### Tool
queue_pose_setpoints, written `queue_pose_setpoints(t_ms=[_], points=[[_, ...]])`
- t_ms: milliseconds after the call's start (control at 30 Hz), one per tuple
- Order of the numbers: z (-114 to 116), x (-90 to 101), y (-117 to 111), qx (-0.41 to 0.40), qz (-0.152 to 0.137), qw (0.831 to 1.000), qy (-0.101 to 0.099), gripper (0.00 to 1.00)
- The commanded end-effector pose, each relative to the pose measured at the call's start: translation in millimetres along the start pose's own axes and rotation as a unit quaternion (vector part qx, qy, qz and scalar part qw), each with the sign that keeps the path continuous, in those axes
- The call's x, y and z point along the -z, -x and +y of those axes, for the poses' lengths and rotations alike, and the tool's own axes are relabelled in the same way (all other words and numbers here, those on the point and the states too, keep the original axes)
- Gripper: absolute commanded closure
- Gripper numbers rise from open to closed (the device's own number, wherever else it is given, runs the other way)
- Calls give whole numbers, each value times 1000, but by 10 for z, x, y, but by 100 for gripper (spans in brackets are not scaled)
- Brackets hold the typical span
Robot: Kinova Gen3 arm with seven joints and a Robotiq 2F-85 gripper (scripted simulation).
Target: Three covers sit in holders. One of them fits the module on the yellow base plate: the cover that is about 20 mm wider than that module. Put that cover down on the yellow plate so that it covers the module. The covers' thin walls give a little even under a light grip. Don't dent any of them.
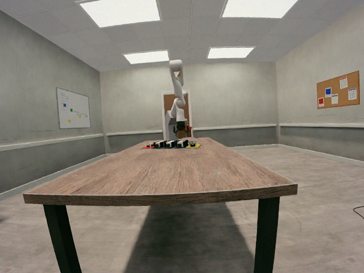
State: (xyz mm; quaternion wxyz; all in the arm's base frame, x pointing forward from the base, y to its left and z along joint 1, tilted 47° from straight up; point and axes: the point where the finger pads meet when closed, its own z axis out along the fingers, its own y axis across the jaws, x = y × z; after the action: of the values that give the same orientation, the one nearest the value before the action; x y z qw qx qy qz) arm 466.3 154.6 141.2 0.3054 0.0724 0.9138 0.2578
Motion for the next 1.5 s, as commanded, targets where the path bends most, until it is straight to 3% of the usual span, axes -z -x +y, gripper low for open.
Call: queue_pose_setpoints(t_ms=[0, 1467], points=[[-1, 3, 3, 0, 0, 1000, 0, 0], [-1, -207, 3, 0, 0, 1000, 0, 0]])
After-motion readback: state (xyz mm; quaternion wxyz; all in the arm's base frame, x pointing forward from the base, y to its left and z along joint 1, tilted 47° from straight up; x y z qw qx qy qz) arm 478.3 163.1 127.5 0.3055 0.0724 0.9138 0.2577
